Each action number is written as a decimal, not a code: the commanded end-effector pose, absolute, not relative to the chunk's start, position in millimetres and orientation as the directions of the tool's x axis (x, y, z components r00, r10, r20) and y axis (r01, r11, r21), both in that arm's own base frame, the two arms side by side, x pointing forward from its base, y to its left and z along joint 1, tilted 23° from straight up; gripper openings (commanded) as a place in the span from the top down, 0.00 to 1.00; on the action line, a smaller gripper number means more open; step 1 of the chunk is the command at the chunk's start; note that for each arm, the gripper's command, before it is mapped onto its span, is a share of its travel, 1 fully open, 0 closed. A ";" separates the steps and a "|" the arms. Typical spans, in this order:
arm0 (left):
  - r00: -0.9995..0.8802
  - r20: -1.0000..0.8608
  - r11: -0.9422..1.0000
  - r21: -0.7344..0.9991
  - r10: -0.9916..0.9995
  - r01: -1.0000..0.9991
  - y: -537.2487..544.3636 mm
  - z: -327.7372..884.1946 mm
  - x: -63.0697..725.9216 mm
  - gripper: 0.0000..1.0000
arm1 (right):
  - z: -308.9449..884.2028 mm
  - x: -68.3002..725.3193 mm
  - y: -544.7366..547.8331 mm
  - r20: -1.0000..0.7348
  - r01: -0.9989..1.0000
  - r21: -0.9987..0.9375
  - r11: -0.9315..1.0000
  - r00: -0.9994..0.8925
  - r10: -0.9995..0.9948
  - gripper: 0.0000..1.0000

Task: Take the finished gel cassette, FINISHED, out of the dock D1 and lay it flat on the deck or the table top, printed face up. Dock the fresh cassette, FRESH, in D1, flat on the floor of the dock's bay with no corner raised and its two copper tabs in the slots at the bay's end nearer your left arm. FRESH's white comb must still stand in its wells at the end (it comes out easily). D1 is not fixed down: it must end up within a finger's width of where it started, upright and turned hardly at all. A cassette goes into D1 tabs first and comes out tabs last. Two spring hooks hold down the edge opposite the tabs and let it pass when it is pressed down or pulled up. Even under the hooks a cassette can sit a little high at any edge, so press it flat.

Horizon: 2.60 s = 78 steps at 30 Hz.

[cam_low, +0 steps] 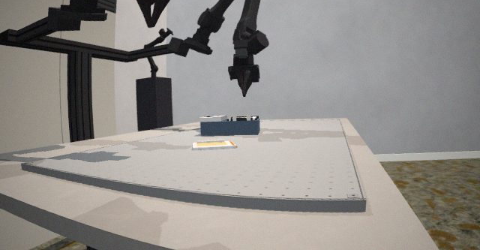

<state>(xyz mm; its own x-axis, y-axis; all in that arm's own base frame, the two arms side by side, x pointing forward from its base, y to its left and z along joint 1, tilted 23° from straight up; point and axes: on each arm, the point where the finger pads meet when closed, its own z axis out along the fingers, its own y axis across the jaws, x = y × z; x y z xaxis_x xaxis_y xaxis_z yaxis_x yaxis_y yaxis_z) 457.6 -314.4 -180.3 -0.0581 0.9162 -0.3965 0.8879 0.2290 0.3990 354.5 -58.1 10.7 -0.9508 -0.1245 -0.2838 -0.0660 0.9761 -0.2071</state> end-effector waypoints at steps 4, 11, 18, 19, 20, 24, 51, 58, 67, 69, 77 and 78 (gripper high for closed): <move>-0.049 -0.389 0.217 0.400 0.920 0.890 -311.0 -178.2 456.0 1.00 | 25.2 372.8 -60.5 -0.339 -0.042 -0.209 0.977 -0.934 -0.113 1.00; -0.049 -0.389 0.217 0.400 0.920 0.890 -311.0 -178.2 456.0 1.00 | 25.2 372.8 -60.5 -0.339 -0.042 -0.209 0.977 -0.934 -0.113 1.00; -0.049 -0.389 0.217 0.400 0.920 0.890 -311.0 -178.2 456.0 1.00 | 25.2 372.8 -60.5 -0.339 -0.042 -0.209 0.977 -0.934 -0.113 1.00; -0.049 -0.389 0.217 0.400 0.920 0.890 -311.0 -178.2 456.0 1.00 | 25.2 372.8 -60.5 -0.339 -0.042 -0.209 0.977 -0.934 -0.113 1.00; -0.049 -0.389 0.217 0.400 0.920 0.890 -311.0 -178.2 456.0 1.00 | 25.2 372.8 -60.5 -0.339 -0.042 -0.209 0.977 -0.934 -0.113 1.00; -0.049 -0.389 0.217 0.400 0.920 0.890 -311.0 -178.2 456.0 1.00 | 25.2 372.8 -60.5 -0.339 -0.042 -0.209 0.977 -0.934 -0.113 1.00; -0.052 -0.401 0.227 0.404 0.915 0.886 -317.1 -176.8 458.7 0.02 | 25.2 372.8 -60.5 -0.339 -0.042 -0.209 0.977 -0.934 -0.113 1.00; -0.052 -0.401 0.227 0.404 0.915 0.886 -317.1 -176.8 458.7 0.02 | 25.2 372.8 -60.5 -0.339 -0.042 -0.209 0.977 -0.934 -0.113 1.00; -0.055 -0.391 0.221 0.394 0.919 0.892 -315.6 -184.4 460.8 0.02 | 25.2 372.8 -60.5 -0.339 -0.042 -0.209 0.977 -0.934 -0.113 1.00; -0.055 -0.391 0.221 0.394 0.919 0.892 -315.6 -184.4 460.8 0.02 | 25.2 372.8 -60.5 -0.339 -0.042 -0.209 0.977 -0.934 -0.113 1.00; -0.055 -0.391 0.221 0.394 0.919 0.892 -315.6 -184.4 460.8 0.02 | 25.2 372.8 -60.5 -0.339 -0.042 -0.209 0.977 -0.934 -0.113 1.00; -0.055 -0.391 0.221 0.394 0.919 0.892 -315.6 -184.4 460.8 0.02 | 25.2 372.8 -60.5 -0.339 -0.042 -0.209 0.977 -0.934 -0.113 1.00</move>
<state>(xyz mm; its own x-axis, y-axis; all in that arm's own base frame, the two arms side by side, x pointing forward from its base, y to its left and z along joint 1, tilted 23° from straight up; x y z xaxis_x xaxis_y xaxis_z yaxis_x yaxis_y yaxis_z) 456.2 -313.5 -181.6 -0.0597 0.9183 -0.3913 0.8908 0.2259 0.3943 354.5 -58.1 10.7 -0.9508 -0.1244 -0.2838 -0.0660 0.9761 -0.2071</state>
